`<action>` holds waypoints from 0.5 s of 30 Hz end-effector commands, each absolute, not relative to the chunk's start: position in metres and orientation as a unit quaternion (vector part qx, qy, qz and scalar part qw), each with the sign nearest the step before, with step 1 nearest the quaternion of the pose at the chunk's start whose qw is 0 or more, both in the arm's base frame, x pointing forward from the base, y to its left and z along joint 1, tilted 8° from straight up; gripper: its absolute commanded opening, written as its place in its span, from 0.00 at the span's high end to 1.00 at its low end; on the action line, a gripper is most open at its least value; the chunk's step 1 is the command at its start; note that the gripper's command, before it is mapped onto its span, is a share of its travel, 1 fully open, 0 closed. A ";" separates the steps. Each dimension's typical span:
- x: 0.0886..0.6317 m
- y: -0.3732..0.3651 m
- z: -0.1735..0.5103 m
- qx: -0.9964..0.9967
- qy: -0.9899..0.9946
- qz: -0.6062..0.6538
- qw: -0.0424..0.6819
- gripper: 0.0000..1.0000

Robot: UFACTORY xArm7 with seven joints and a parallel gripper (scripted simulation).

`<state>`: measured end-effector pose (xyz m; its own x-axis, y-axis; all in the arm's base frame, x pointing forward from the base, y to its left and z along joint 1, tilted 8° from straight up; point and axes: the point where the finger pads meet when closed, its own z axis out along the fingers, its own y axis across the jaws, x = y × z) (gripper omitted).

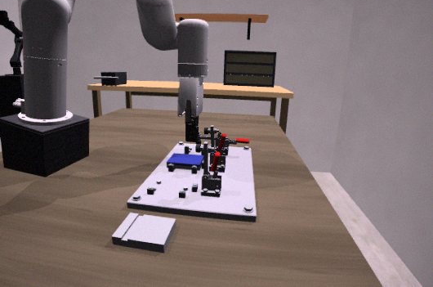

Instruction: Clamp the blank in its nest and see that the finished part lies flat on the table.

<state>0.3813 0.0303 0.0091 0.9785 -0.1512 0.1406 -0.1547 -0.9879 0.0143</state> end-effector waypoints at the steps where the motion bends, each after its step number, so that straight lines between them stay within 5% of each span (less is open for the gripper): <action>1: 0.381 0.030 0.010 0.995 -0.077 0.070 0.013 1.00; 7: 0.381 0.030 0.010 0.995 -0.077 0.070 0.013 1.00; 8: 0.381 0.030 0.010 0.995 -0.077 0.070 0.013 0.53; 15: 0.381 0.030 0.013 0.995 -0.077 0.070 0.013 0.53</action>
